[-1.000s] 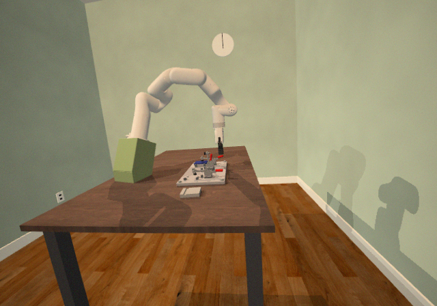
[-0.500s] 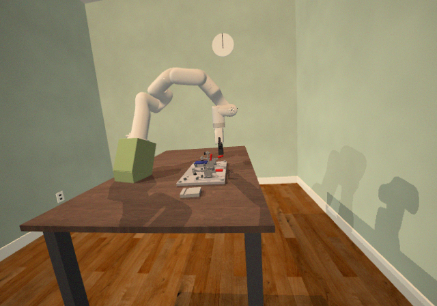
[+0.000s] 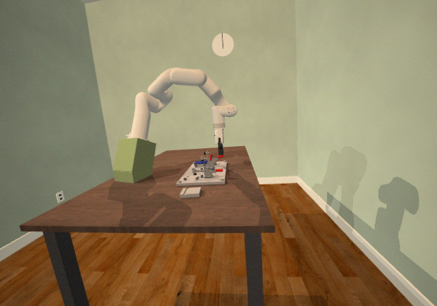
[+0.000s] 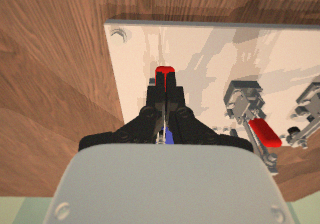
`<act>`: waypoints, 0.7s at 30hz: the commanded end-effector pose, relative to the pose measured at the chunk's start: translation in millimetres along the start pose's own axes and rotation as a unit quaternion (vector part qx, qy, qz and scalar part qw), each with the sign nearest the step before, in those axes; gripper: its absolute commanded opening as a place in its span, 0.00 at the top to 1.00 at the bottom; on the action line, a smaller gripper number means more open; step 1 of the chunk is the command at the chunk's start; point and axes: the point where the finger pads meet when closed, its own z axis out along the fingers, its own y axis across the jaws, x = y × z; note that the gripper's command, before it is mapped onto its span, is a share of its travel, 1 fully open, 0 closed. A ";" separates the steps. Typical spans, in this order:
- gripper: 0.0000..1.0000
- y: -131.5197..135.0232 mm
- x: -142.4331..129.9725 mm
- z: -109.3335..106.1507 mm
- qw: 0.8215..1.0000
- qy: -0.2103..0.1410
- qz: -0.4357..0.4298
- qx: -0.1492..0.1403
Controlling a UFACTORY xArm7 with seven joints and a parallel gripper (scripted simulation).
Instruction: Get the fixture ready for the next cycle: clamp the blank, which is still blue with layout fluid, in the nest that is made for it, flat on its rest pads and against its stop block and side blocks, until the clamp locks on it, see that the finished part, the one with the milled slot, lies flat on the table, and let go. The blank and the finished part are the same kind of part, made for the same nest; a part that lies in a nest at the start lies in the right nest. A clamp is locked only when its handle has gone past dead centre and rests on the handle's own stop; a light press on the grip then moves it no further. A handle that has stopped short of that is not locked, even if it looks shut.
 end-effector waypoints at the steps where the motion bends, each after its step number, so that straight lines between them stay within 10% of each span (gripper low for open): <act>1: 1.00 0.3 1.5 -1.4 1.000 0.002 0.000 0.000; 21: 1.00 0.3 1.5 0.8 1.000 0.002 0.000 0.000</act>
